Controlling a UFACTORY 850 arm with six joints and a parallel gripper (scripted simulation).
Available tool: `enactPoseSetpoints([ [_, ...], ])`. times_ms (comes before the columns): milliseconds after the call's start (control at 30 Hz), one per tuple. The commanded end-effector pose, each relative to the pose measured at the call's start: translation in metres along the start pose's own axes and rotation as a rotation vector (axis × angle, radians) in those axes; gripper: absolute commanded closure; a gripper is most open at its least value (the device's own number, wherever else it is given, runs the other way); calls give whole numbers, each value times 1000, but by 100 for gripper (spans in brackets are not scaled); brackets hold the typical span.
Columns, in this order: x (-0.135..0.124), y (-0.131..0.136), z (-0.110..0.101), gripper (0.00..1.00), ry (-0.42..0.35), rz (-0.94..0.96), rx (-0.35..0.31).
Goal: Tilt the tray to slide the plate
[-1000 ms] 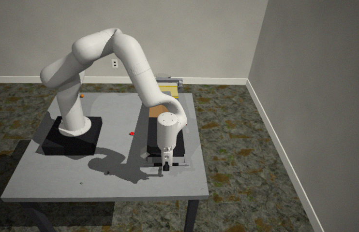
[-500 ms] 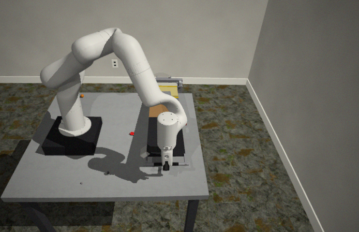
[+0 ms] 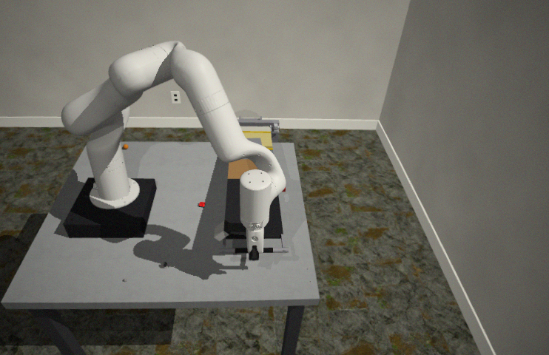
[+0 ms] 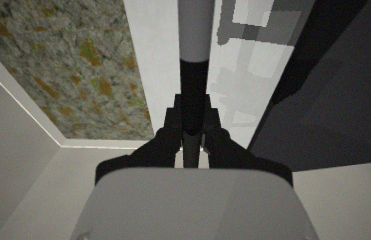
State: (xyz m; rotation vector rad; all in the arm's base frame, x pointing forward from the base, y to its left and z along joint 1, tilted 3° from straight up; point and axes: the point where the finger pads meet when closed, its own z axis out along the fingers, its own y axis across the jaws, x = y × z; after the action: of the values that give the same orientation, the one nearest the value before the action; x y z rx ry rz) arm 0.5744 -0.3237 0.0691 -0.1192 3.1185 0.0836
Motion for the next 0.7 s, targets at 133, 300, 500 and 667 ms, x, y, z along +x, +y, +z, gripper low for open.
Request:
enactPoseSetpoints([
  [133, -2, -1, 4, 100, 1, -1, -1],
  [300, -2, -1, 2, 100, 1, -1, -1],
  [500, -2, -1, 0, 100, 1, -1, -1],
  [667, -2, -1, -3, 100, 1, -1, -1],
])
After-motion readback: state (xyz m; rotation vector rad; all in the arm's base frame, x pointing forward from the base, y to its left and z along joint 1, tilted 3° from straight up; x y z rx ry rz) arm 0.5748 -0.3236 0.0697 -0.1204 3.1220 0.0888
